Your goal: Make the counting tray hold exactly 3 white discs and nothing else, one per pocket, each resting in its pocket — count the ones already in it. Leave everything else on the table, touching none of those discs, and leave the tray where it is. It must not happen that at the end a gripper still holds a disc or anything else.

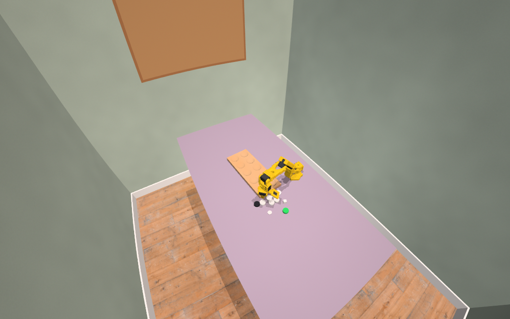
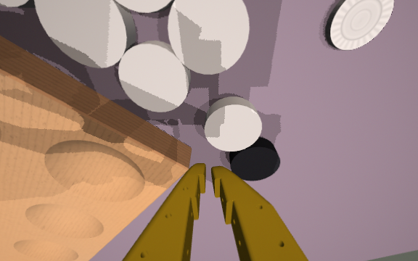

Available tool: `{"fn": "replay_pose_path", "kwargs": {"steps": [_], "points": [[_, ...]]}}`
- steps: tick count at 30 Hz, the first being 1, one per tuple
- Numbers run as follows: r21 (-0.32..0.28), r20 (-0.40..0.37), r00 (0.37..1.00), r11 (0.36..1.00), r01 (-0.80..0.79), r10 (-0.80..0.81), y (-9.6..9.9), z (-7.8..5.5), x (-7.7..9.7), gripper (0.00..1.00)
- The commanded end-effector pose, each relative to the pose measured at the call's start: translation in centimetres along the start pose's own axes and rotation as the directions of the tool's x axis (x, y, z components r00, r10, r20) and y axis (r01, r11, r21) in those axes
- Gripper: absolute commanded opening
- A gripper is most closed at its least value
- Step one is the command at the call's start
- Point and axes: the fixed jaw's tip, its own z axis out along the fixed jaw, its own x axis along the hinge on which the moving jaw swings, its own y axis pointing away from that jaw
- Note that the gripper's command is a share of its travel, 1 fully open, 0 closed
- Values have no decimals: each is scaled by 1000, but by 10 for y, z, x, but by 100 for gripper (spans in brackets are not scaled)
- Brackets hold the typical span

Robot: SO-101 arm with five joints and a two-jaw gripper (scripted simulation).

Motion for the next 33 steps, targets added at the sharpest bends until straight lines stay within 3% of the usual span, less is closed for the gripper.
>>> {"fn": "replay_pose_path", "kwargs": {"steps": [1, 6, 13, 18, 33], "points": [[82, -43, 999, 997, 1, 2, -9, -18, 3, 0], [82, -43, 999, 997, 1, 2, -9, -18, 3, 2], [82, -43, 999, 997, 1, 2, -9, -18, 3, 21], [82, -43, 999, 997, 1, 2, -9, -18, 3, 26], [80, -39, 999, 996, -34, 38, -8, -18, 2, 27]]}}
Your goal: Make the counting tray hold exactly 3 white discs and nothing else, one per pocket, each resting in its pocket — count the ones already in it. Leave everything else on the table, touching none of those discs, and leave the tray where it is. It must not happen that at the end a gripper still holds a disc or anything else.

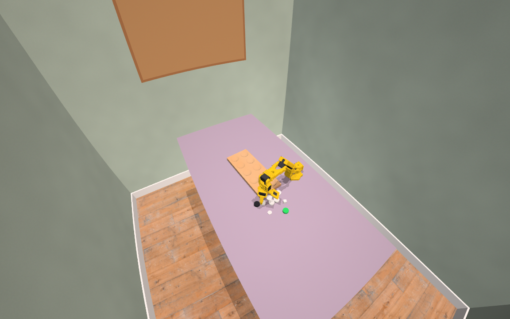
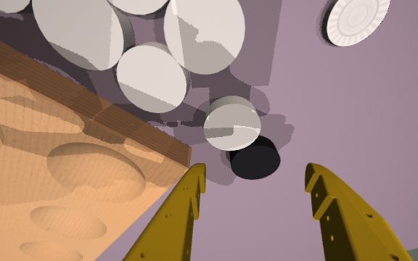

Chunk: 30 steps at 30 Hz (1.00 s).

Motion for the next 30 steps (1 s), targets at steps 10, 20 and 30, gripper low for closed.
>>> {"fn": "replay_pose_path", "kwargs": {"steps": [10, 20, 30], "points": [[66, -18, 984, 982, -177, 179, -4, -18, -2, 27], [44, 0, 911, 910, -411, 412, 1, -19, -9, 27], [57, 25, 674, 672, -738, 738, 0, -21, -16, 27]]}}
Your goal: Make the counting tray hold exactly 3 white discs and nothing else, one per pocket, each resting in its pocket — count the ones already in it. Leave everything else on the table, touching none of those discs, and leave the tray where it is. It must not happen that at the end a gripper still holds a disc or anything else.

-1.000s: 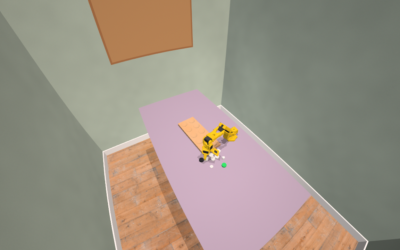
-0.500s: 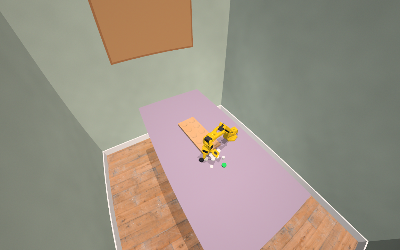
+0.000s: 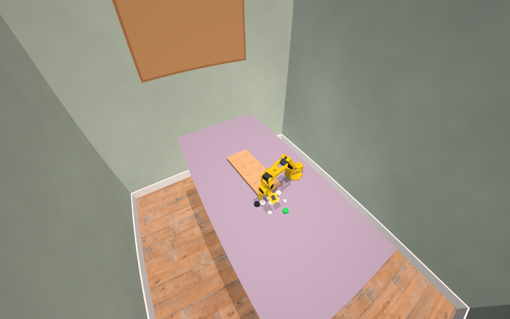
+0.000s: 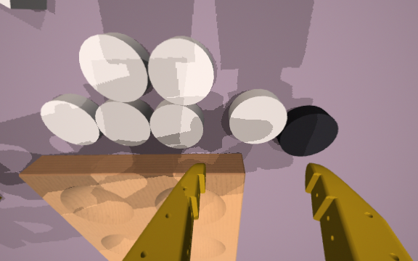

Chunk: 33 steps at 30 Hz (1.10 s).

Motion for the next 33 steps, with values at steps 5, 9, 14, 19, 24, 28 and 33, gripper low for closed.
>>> {"fn": "replay_pose_path", "kwargs": {"steps": [5, 9, 14, 19, 24, 28, 33], "points": [[97, 56, 966, 962, -257, 252, -7, -16, -7, 27], [102, 87, 905, 900, -424, 416, -8, -17, -10, 27], [97, 128, 794, 789, -607, 595, -8, -18, -13, 27], [84, 158, 688, 685, -724, 708, -9, -18, -15, 27], [66, 184, 581, 579, -812, 793, -10, -19, -16, 27], [47, 204, 481, 482, -875, 853, -10, -19, -18, 27], [25, 222, 380, 384, -923, 898, -10, -20, -19, 27]]}}
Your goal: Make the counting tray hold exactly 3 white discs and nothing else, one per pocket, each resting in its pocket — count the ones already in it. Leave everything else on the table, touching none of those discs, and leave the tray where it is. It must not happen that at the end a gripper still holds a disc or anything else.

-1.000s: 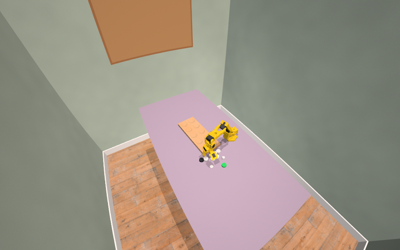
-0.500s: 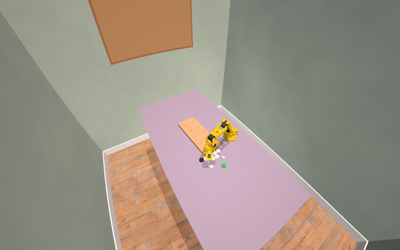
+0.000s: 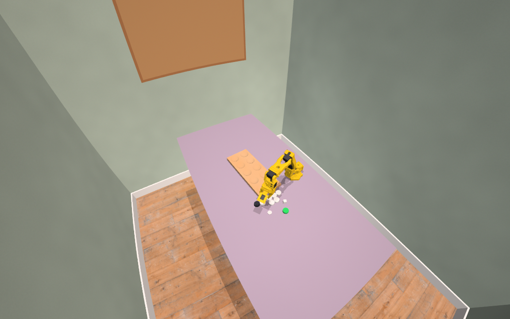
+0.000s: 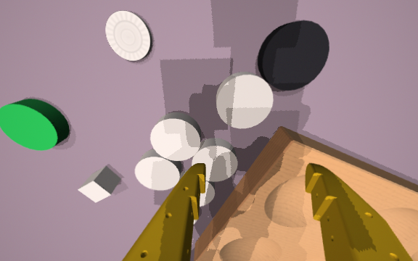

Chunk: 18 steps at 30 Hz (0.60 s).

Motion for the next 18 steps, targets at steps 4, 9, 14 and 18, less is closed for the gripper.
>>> {"fn": "replay_pose_path", "kwargs": {"steps": [4, 9, 14, 18], "points": [[6, 96, 990, 995, -103, 102, 0, -15, -11, 27], [0, 103, 982, 987, -159, 158, 0, -15, -11, 27], [-2, 106, 978, 983, -182, 181, 1, -15, -11, 27], [-3, 106, 977, 983, -185, 185, 1, -15, -11, 27]]}}
